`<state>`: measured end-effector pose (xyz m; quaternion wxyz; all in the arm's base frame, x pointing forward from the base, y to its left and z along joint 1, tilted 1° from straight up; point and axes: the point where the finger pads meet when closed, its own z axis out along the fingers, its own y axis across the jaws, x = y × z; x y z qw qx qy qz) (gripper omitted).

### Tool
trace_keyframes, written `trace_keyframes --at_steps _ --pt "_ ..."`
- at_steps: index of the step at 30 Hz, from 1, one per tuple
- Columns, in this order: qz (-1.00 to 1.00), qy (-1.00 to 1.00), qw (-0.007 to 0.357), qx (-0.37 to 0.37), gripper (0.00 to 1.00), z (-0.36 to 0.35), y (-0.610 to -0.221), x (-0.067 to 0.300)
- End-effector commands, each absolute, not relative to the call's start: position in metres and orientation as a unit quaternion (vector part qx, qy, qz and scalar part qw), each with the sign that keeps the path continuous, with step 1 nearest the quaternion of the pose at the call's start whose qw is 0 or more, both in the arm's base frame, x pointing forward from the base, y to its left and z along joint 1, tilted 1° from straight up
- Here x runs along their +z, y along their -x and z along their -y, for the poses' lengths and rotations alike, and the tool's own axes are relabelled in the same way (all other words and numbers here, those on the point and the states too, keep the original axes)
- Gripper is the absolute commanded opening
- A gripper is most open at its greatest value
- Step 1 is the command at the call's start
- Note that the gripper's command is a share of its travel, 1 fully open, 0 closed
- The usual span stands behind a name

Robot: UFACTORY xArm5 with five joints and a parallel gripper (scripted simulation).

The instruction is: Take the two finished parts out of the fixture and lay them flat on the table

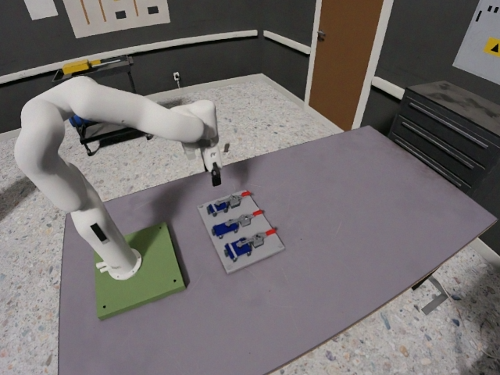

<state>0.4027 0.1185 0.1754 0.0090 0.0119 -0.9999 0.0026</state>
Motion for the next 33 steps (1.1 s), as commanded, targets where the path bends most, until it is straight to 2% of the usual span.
trace_keyframes --at_steps 1,2,3,33 --pt "1.0 -0.01 0.008 0.002 1.0 -0.119 -0.403 0.1771" --pt "1.0 -0.01 0.008 0.002 1.0 -0.119 -0.403 0.1771" --pt "1.0 -0.01 0.008 0.002 0.0 -0.119 -0.403 0.1771" --pt "1.0 -0.01 0.008 0.002 0.0 -0.119 -0.403 0.1771"
